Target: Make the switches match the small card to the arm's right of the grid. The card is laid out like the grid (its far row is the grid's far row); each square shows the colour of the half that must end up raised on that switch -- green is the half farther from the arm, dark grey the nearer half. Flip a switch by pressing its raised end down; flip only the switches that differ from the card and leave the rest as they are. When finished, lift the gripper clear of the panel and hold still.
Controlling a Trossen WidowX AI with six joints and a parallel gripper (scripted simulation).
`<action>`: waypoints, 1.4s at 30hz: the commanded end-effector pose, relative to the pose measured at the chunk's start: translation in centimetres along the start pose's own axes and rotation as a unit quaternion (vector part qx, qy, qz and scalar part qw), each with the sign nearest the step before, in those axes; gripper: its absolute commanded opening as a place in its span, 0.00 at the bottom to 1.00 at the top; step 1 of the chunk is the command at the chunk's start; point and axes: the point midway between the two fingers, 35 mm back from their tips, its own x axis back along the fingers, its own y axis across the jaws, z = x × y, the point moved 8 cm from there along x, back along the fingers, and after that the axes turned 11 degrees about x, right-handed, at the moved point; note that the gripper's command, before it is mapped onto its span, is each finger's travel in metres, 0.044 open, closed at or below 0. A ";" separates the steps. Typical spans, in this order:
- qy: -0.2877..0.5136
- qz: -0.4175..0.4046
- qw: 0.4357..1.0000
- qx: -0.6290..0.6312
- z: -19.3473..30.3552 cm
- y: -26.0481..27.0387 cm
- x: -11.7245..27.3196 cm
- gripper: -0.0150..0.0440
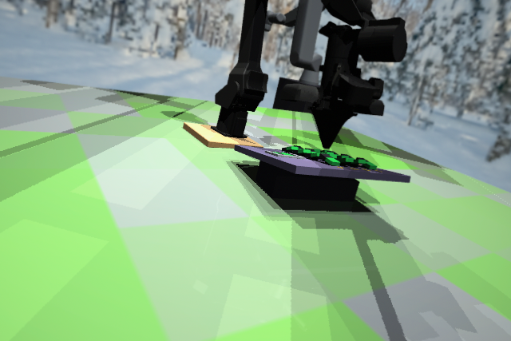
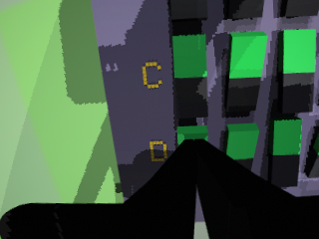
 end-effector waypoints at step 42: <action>0.001 -0.001 1.000 0.000 0.0 0.0 -0.6 0.25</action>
